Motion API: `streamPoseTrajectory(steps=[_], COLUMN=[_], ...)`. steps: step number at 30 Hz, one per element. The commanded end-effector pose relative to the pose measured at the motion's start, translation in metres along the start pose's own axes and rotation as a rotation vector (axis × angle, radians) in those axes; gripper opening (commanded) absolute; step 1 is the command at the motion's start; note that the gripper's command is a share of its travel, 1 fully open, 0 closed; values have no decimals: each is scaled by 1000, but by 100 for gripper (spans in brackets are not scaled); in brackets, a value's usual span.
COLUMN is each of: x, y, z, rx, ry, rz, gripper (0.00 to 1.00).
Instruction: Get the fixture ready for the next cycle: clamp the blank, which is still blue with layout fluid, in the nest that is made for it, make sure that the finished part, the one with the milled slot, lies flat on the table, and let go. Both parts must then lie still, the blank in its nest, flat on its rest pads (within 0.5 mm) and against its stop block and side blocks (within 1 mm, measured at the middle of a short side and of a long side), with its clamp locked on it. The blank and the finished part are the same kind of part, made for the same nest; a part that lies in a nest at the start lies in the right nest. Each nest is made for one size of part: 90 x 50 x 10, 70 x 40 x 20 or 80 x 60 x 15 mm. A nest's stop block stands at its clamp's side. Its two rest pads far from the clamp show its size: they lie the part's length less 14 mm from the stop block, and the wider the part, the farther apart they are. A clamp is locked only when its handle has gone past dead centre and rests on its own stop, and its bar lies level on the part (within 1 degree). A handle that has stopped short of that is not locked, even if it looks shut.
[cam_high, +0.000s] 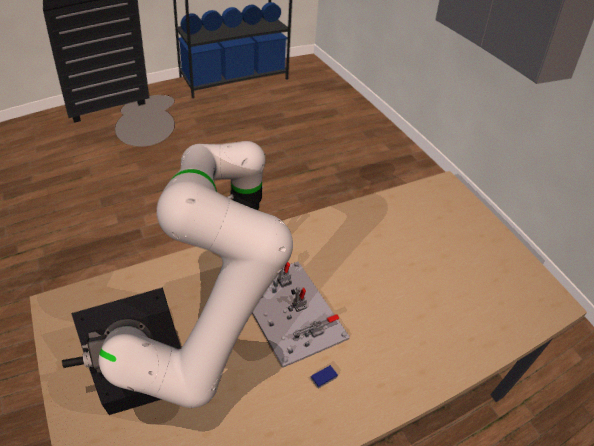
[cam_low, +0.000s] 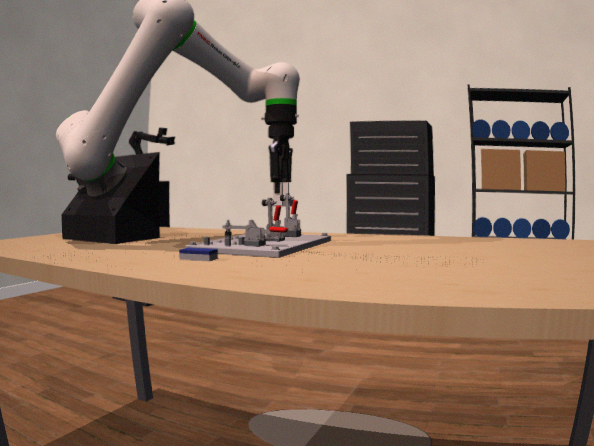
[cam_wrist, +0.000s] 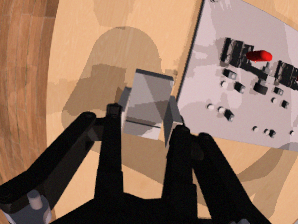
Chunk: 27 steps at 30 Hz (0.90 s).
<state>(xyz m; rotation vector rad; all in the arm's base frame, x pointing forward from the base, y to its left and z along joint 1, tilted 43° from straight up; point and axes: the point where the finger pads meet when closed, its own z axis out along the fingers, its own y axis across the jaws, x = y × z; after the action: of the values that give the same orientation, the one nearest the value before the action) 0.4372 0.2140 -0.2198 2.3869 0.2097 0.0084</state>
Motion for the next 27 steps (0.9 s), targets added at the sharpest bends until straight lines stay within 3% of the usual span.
streamPoseTrajectory(steps=[1, 21, 27], x=[0, 0, 0], y=[0, 0, 0], z=[4, 69, 80], rx=[0, 0, 0], ry=[0, 0, 0], rz=[0, 0, 0], gripper=[0, 0, 0])
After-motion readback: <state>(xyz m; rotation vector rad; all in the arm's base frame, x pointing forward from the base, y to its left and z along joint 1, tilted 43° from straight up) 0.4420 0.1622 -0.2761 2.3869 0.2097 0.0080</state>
